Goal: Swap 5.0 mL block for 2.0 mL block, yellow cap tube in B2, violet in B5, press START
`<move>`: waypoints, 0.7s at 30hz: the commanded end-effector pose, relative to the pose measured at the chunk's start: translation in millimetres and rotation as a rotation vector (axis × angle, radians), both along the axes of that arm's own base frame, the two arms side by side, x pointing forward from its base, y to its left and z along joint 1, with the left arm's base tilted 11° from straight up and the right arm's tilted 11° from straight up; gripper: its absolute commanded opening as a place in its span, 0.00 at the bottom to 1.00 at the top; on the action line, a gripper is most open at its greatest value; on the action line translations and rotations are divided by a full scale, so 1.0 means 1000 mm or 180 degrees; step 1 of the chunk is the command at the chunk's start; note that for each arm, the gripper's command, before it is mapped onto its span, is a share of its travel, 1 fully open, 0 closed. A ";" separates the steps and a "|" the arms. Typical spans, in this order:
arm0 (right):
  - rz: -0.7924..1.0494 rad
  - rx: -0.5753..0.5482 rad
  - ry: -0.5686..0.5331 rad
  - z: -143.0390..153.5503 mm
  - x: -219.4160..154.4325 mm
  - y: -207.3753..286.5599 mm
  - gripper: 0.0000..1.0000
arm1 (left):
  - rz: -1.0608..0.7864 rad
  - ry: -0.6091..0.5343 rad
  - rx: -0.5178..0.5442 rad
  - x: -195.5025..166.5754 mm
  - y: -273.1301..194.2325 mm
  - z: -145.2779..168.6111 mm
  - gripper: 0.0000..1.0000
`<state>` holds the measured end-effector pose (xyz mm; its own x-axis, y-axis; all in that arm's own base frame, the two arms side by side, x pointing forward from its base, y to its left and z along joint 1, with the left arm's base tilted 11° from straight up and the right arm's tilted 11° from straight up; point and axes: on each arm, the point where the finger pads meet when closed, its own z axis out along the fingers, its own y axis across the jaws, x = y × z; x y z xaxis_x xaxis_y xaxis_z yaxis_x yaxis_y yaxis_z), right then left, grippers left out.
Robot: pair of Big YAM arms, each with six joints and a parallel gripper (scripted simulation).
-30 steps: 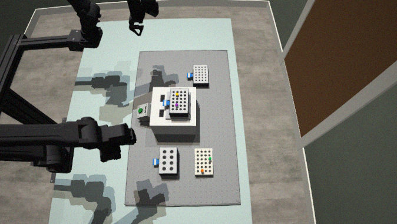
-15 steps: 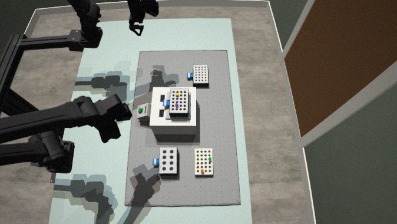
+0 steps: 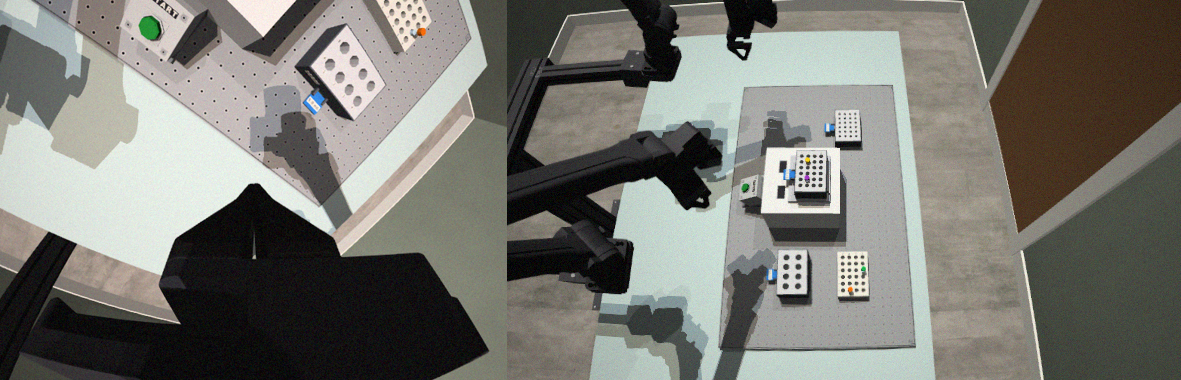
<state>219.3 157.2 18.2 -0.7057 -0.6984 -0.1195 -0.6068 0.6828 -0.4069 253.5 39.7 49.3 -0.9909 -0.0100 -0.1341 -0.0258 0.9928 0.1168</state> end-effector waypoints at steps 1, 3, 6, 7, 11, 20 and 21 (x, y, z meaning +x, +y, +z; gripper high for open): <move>0.0173 0.0047 -0.0106 0.006 0.012 0.034 0.00 | -0.0018 -0.0192 0.0017 0.024 0.000 0.021 1.00; 0.0249 0.0028 -0.0121 0.006 0.011 0.041 0.00 | -0.0018 -0.0192 0.0017 0.024 0.000 0.021 1.00; 0.0337 -0.0030 -0.0142 0.005 0.010 0.044 0.00 | -0.0018 -0.0191 0.0016 0.023 0.000 0.021 1.00; 0.0410 -0.0052 -0.0157 0.005 0.009 0.050 0.00 | -0.0018 -0.0191 0.0016 0.023 0.000 0.020 1.00; 0.0740 -0.0161 -0.0168 -0.001 0.002 0.078 0.00 | -0.0018 -0.0190 0.0016 0.023 0.000 0.020 1.00; 0.1186 -0.0379 -0.0235 -0.005 -0.003 0.112 0.00 | -0.0018 -0.0187 0.0015 0.023 0.000 0.020 1.00; 0.1186 -0.0379 -0.0235 -0.005 -0.003 0.112 0.00 | -0.0018 -0.0187 0.0015 0.023 0.000 0.020 1.00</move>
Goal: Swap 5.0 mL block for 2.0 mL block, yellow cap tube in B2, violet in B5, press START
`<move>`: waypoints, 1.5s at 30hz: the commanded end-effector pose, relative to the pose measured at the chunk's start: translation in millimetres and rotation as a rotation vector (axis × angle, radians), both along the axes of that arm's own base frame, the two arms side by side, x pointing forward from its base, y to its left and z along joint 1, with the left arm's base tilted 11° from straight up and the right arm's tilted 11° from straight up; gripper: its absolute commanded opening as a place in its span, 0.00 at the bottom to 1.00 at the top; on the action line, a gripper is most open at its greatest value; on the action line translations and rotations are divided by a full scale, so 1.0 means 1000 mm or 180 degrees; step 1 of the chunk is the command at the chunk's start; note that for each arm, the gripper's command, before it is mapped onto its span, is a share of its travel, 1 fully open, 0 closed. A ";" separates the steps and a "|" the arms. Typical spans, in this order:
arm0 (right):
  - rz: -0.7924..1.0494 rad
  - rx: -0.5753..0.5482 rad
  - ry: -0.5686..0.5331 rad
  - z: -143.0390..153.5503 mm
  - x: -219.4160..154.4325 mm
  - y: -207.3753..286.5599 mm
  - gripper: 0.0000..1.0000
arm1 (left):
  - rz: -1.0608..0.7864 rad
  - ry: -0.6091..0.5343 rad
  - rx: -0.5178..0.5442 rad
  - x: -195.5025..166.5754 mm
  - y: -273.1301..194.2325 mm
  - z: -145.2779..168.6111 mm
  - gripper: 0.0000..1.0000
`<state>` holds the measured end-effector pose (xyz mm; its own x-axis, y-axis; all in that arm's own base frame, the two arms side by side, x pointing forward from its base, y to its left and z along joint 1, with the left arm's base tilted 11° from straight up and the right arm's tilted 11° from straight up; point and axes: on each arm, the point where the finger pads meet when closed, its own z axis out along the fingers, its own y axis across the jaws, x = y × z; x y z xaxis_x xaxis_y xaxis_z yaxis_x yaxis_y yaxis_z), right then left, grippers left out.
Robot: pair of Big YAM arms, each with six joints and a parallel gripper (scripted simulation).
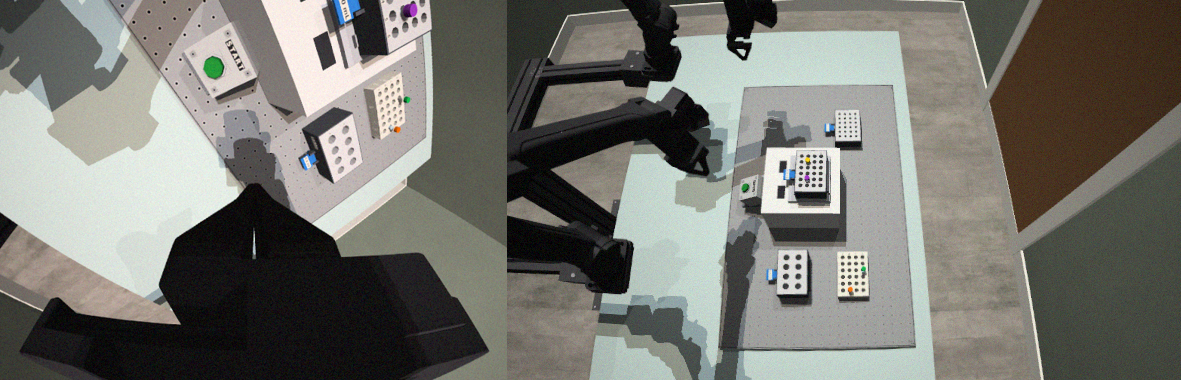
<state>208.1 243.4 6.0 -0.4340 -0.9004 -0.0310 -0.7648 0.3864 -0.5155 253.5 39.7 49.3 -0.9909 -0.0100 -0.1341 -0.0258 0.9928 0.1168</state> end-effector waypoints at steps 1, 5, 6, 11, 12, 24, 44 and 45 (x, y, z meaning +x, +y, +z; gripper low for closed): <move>0.0139 0.0089 -0.0070 0.007 0.008 0.027 0.00 | -0.0018 -0.0187 0.0015 0.023 0.000 0.020 1.00; 0.0423 -0.0022 -0.0115 0.001 0.001 0.053 0.00 | -0.0018 -0.0186 0.0015 0.023 0.000 0.020 1.00; 0.0497 -0.0048 -0.0114 -0.001 -0.001 0.060 0.00 | -0.0018 -0.0185 0.0015 0.023 0.000 0.020 1.00; 0.0775 -0.0189 -0.0175 -0.004 -0.001 0.082 0.00 | -0.0018 -0.0184 0.0014 0.022 0.000 0.019 1.00; 0.0828 -0.0217 -0.0184 -0.003 0.000 0.079 0.00 | -0.0018 -0.0184 0.0014 0.022 0.000 0.019 1.00; 0.1394 -0.0521 -0.0249 -0.037 0.009 0.052 0.00 | -0.0018 -0.0181 0.0013 0.022 0.000 0.019 1.00; 0.1517 -0.0558 -0.0280 -0.135 0.020 0.041 0.00 | -0.0017 -0.0175 0.0011 0.021 0.000 0.018 1.00; 0.1511 -0.0559 -0.0274 -0.140 0.020 0.038 0.00 | -0.0017 -0.0175 0.0011 0.021 0.000 0.018 1.00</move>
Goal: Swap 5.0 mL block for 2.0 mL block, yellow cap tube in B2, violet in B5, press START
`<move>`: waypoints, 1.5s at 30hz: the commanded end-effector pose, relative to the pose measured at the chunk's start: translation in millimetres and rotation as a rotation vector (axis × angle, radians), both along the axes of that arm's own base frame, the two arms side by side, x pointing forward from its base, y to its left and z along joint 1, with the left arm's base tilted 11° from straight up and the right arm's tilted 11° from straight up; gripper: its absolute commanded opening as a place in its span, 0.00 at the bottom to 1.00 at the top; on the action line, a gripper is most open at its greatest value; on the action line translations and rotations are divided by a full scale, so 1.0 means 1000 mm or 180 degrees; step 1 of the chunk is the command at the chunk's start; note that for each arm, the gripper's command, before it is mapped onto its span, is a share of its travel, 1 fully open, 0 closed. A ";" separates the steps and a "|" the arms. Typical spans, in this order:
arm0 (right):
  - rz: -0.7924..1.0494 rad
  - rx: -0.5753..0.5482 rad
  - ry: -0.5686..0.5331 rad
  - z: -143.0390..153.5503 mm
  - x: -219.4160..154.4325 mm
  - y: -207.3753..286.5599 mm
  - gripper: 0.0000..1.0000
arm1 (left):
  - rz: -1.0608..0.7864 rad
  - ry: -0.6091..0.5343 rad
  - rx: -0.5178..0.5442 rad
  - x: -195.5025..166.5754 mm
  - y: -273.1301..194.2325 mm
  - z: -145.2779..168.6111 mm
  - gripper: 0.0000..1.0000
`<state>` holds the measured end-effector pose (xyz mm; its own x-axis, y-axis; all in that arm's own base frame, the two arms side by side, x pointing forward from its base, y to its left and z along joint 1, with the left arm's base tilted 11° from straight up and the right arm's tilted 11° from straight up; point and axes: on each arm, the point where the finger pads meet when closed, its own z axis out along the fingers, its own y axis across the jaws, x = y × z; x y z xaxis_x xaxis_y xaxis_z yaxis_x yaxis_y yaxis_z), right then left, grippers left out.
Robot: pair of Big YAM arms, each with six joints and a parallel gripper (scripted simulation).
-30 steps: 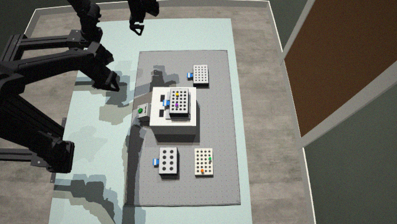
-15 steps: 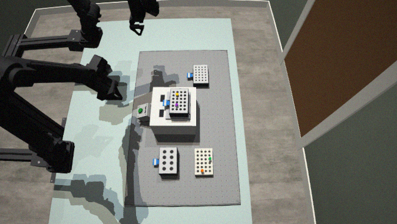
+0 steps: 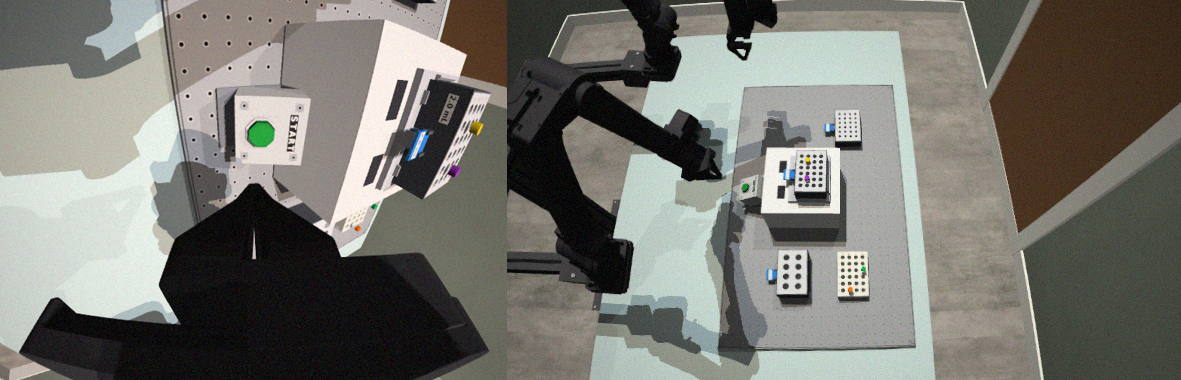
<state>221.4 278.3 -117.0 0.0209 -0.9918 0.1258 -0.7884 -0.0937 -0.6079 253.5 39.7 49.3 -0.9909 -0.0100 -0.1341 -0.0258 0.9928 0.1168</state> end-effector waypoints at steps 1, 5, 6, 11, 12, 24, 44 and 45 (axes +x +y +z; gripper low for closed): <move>-0.0004 0.0009 -0.0001 -0.017 0.007 0.001 0.00 | -0.0017 -0.0175 0.0011 0.021 0.000 0.018 1.00; -0.0036 0.0073 -0.0026 -0.011 0.013 0.005 0.00 | -0.0017 -0.0174 0.0011 0.021 -0.001 0.018 1.00; -0.0036 0.0073 -0.0026 -0.011 0.013 0.005 0.00 | -0.0017 -0.0174 0.0011 0.021 -0.001 0.018 1.00; 0.0000 0.0079 -0.0025 -0.014 0.016 0.009 0.00 | -0.0017 -0.0172 0.0010 0.021 -0.001 0.018 1.00; -0.0013 0.0078 -0.0025 -0.014 0.019 0.008 0.00 | -0.0017 -0.0172 0.0010 0.020 -0.001 0.018 1.00; 0.0014 -0.0017 0.0001 -0.032 0.022 -0.002 0.00 | -0.0017 -0.0169 0.0009 0.020 -0.001 0.017 1.00; -0.0030 0.0039 -0.0011 -0.054 0.044 -0.005 0.00 | -0.0017 -0.0164 0.0007 0.019 -0.001 0.017 1.00; -0.0027 0.0035 -0.0011 -0.056 0.046 -0.004 0.00 | -0.0017 -0.0164 0.0007 0.019 -0.001 0.016 1.00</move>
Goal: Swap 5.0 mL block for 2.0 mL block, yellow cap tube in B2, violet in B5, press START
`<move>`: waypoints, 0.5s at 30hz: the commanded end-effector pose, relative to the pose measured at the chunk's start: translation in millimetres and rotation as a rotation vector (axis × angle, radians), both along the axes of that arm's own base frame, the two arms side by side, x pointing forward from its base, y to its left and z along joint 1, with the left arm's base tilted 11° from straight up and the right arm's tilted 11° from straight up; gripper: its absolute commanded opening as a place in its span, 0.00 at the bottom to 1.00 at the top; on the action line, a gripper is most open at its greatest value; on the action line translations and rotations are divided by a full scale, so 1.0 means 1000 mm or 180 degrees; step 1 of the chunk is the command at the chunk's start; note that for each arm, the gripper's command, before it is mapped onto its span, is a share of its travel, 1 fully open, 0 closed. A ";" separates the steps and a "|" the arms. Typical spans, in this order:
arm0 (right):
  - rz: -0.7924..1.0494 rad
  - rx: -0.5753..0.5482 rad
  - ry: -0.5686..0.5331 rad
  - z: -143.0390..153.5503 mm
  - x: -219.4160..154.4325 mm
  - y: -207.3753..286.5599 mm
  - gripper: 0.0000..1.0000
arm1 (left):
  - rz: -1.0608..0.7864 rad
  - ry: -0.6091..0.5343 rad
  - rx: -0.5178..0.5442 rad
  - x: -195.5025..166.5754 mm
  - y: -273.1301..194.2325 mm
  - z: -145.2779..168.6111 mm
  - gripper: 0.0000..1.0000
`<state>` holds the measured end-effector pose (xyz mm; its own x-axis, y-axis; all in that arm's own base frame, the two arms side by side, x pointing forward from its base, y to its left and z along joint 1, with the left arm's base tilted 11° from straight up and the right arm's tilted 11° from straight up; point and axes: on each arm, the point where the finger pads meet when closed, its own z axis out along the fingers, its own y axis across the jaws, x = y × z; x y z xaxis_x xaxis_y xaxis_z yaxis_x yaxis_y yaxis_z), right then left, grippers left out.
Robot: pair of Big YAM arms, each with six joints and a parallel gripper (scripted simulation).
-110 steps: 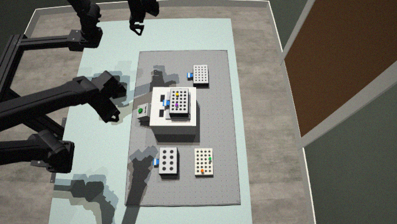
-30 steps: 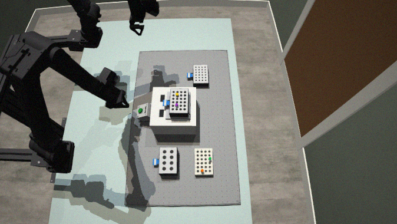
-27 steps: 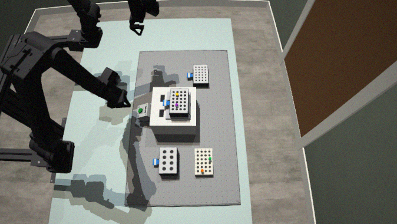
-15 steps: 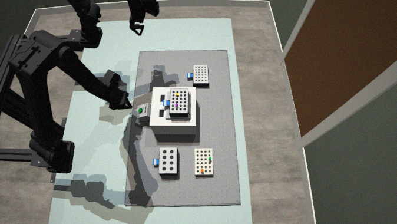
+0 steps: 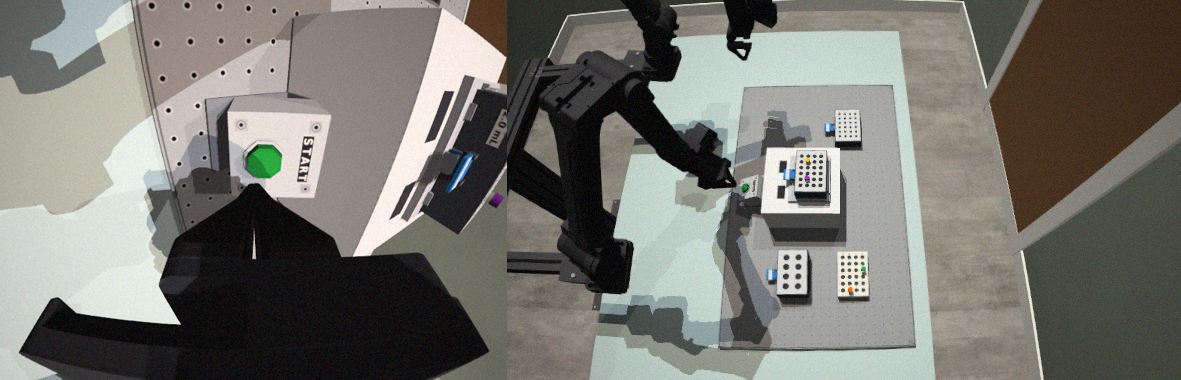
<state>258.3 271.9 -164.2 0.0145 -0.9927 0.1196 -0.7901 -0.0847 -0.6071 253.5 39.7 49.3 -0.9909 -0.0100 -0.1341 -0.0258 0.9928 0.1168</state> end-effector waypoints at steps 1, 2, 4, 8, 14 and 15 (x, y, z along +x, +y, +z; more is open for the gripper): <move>-0.0003 0.0019 -0.0020 -0.011 0.011 0.004 0.00 | -0.0017 -0.0163 0.0007 0.019 -0.001 0.016 1.00; 0.0001 0.0021 -0.0021 -0.013 0.013 0.005 0.00 | -0.0017 -0.0163 0.0007 0.019 -0.001 0.016 1.00; 0.0022 0.0012 -0.0017 -0.010 0.012 0.008 0.00 | -0.0017 -0.0162 0.0007 0.019 -0.001 0.016 1.00; 0.0032 0.0006 -0.0002 -0.004 0.006 0.007 0.00 | -0.0017 -0.0161 0.0006 0.019 -0.001 0.016 1.00; 0.0047 0.0032 -0.0020 0.003 0.012 0.016 0.00 | -0.0016 -0.0160 0.0006 0.019 -0.001 0.016 1.00; 0.0035 0.0036 -0.0023 0.005 0.015 0.017 0.00 | -0.0016 -0.0160 0.0006 0.018 -0.001 0.016 1.00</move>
